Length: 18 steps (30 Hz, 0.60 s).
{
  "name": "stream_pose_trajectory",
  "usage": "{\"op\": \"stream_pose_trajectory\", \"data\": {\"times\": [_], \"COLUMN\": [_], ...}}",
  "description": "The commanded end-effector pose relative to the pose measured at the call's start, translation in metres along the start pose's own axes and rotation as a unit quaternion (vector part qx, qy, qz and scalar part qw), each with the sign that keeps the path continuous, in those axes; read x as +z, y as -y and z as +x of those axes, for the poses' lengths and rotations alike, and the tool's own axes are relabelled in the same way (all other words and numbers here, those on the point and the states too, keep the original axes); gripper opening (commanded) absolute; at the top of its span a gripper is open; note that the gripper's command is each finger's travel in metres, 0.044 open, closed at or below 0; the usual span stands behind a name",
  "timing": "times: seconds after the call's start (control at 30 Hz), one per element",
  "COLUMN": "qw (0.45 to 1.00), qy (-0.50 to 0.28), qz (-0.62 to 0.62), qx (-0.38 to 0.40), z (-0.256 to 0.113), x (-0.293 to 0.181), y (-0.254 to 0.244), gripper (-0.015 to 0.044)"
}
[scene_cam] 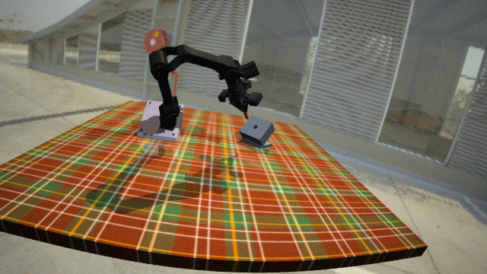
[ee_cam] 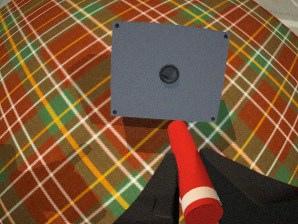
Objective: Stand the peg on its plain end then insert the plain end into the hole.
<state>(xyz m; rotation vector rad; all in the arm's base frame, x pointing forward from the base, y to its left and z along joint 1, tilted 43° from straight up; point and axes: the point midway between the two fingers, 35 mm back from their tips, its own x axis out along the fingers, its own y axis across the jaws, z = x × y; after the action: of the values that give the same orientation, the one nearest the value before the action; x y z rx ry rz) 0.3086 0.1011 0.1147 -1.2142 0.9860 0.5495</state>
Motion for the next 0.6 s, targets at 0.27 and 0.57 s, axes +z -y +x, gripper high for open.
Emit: {"op": "stream_pose_trajectory", "data": {"times": [0.27, 0.57], "qw": [1.000, 1.000], "qy": [0.015, 0.024], "qz": [-0.011, -0.016], "qx": [-0.002, -0.006], "z": [0.016, 0.031], "x": [0.008, 0.014], "y": [0.000, 0.002], "gripper": [0.0000, 0.0000]}}
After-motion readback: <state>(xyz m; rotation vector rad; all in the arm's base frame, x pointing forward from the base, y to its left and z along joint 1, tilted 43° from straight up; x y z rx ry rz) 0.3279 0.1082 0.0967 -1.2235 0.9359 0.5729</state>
